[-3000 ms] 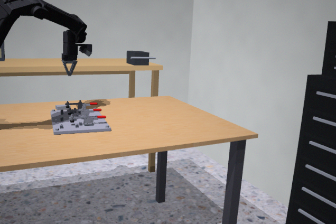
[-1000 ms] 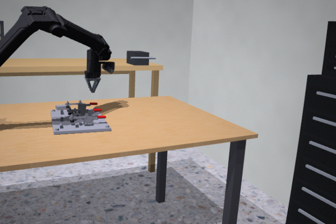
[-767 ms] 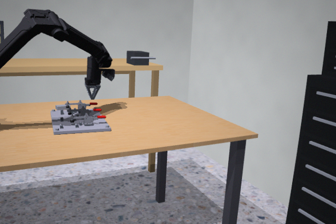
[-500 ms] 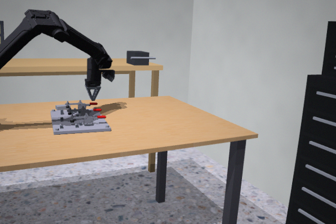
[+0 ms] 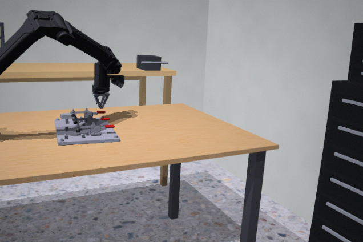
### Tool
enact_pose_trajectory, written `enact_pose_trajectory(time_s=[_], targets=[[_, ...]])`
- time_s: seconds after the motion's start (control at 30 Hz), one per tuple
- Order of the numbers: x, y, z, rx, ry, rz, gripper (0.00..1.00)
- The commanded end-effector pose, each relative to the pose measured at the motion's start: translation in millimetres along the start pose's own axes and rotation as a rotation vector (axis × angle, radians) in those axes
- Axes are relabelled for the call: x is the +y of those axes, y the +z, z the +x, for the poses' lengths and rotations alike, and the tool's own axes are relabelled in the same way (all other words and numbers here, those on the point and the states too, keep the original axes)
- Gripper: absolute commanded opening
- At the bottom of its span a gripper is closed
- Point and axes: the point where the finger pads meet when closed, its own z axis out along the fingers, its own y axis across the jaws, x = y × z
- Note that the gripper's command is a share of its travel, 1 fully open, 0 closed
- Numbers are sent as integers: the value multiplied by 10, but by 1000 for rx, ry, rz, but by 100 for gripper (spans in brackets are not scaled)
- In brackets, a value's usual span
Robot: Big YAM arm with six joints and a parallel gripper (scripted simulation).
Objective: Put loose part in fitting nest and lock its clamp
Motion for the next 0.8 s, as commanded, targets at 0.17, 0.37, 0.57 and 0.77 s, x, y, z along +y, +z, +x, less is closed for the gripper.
enact_pose_trajectory(time_s=[0.17, 0.37, 0.57, 0.77], targets=[[5, -75, -113, -28, 19, -14, 45], [5, -75, -113, -28, 19, -14, 45], [4, -73, -112, -28, 19, -14, 45], [0, 177, -10, 8, 1, 2, 45]])
